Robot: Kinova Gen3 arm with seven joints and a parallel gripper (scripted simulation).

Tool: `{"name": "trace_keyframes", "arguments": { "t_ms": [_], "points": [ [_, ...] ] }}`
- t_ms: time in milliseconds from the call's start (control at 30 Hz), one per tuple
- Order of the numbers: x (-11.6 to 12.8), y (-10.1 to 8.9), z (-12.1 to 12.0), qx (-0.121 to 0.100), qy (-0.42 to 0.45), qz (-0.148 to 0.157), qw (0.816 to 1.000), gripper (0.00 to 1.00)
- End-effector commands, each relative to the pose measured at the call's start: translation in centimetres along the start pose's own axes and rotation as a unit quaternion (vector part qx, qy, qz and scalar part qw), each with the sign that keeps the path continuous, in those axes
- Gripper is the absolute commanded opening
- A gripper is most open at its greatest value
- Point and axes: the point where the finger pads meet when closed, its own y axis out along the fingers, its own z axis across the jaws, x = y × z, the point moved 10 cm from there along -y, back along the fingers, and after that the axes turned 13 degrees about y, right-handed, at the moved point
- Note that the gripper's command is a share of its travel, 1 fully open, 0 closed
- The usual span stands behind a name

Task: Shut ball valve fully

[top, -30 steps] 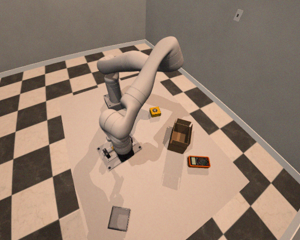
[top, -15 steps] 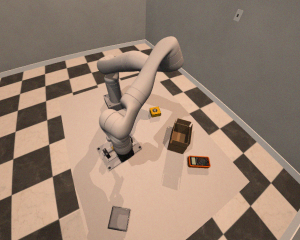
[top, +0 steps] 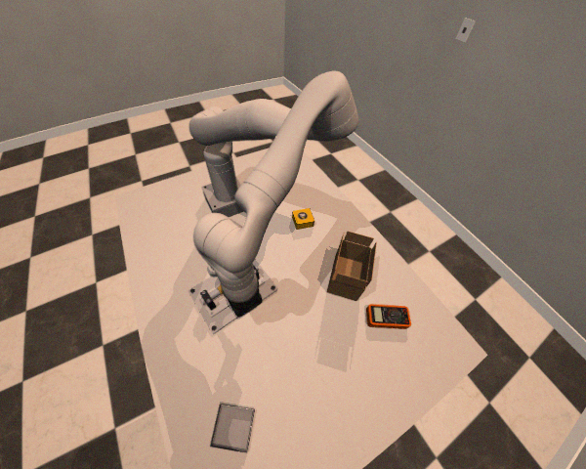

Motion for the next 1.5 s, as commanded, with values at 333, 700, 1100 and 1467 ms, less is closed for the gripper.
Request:
{"name": "trace_keyframes", "arguments": {
  "t_ms": [333, 700, 1100, 1467],
  "points": [
    [0.02, -0.08, -0.16, -0.002, 0.001, -0.001, 1.000, 1.00],
    [0.02, -0.08, -0.16, -0.002, 0.001, -0.001, 1.000, 1.00],
    [0.02, -0.08, -0.16, -0.002, 0.001, -0.001, 1.000, 1.00],
    [0.02, -0.08, -0.16, -0.002, 0.001, -0.001, 1.000, 1.00]
  ]
}}
